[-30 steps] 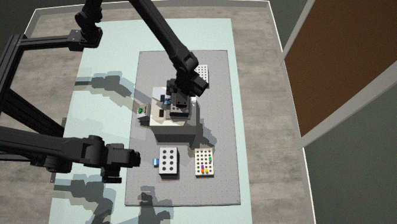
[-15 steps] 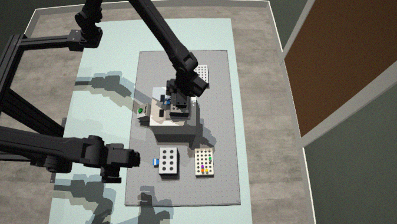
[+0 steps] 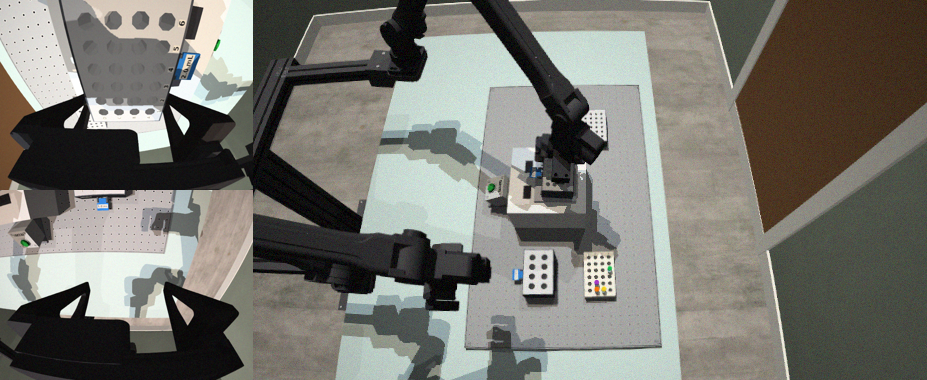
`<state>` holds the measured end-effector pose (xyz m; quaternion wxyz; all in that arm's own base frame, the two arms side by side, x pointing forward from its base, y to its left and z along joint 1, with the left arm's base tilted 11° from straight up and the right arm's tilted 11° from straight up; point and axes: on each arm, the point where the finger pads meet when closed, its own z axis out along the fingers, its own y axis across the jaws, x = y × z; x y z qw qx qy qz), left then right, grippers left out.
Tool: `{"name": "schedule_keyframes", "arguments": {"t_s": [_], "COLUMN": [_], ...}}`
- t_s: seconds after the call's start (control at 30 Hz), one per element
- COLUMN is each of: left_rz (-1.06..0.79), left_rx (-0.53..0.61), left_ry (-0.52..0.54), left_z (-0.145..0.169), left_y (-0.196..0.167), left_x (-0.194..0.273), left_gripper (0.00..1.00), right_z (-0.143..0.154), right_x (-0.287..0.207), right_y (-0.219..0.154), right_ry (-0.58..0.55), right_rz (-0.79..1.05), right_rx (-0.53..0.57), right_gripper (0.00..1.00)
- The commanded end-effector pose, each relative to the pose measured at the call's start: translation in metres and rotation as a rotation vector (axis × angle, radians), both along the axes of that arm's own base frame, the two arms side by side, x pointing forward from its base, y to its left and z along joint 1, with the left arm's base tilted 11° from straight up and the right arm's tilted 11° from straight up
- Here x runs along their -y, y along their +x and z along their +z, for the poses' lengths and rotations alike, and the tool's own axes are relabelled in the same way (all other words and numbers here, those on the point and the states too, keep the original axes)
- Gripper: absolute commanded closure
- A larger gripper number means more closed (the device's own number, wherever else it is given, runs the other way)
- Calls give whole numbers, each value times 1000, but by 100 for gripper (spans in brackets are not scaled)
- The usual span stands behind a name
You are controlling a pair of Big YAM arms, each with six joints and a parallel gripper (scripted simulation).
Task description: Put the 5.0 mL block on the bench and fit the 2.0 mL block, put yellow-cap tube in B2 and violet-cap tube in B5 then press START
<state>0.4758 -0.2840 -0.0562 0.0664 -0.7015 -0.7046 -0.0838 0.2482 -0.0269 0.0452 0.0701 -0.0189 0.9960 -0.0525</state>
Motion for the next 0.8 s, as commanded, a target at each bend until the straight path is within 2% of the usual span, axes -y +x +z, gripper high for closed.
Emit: {"name": "schedule_keyframes", "arguments": {"t_s": [0.0, 0.27, 0.77], "left_rz": [37, 35, 34], "left_rx": [138, 137, 135], "left_ry": [-61, -64, -72], "left_z": [36, 36, 37], "left_y": [39, 39, 40], "left_x": [16, 16, 14], "left_gripper": [100, 100, 100], "right_z": [18, 19, 3], "right_x": [2, 2, 1], "right_y": [20, 21, 2], "right_ry": [-1, -1, 1], "right_rz": [2, 2, 2], "right_rx": [45, 46, 3], "right_gripper": [0, 0, 0]}}
